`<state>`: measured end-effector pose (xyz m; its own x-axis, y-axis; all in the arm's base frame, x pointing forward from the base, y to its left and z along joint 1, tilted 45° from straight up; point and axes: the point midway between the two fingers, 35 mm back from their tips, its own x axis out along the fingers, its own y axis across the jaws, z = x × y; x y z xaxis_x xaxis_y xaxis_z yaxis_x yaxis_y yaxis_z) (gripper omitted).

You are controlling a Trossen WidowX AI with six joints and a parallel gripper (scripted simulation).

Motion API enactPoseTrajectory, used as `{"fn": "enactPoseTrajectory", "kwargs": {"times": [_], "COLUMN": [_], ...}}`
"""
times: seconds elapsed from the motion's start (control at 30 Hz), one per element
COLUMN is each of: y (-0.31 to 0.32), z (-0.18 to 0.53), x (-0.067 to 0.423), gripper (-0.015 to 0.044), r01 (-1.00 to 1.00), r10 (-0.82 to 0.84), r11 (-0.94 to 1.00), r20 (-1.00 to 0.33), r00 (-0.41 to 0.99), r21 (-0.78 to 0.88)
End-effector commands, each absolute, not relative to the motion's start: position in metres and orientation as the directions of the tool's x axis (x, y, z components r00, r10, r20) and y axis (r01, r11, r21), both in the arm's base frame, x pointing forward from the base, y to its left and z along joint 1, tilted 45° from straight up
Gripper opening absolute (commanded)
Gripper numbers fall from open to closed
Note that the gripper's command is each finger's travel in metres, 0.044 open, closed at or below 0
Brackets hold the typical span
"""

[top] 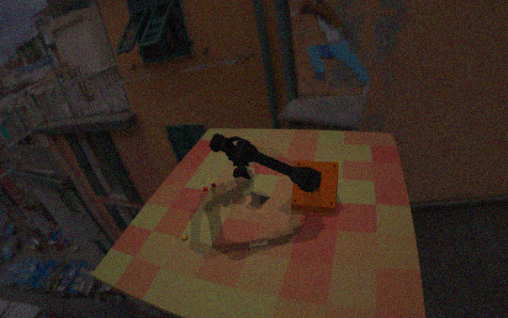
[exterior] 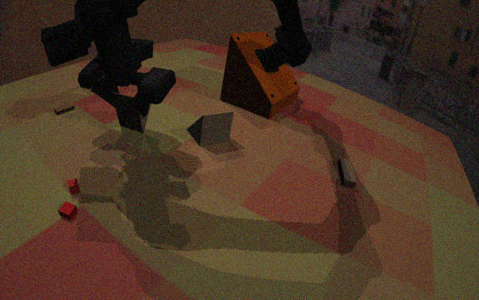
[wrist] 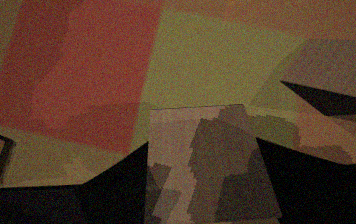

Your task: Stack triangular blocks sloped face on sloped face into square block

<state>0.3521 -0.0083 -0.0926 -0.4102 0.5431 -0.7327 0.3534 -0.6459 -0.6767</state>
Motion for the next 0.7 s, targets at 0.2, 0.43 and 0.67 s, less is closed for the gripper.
{"fn": "enactPoseTrajectory", "kwargs": {"times": [0.2,0.43,0.67], "y": [-0.0028,-0.0015,-0.0015], "z": [-0.0918,-0.0917,-0.0917], "x": [0.3658,0.3635,0.3635], "gripper": [0.0,0.0184,0.0367], "r01": [0.351,0.358,0.358], "r10": [0.445,0.463,0.463], "r11": [-0.647,-0.641,-0.641], "r20": [-0.709,-0.714,-0.714], "r00": [-0.547,-0.526,-0.526], "r21": [-0.677,-0.679,-0.679]}}
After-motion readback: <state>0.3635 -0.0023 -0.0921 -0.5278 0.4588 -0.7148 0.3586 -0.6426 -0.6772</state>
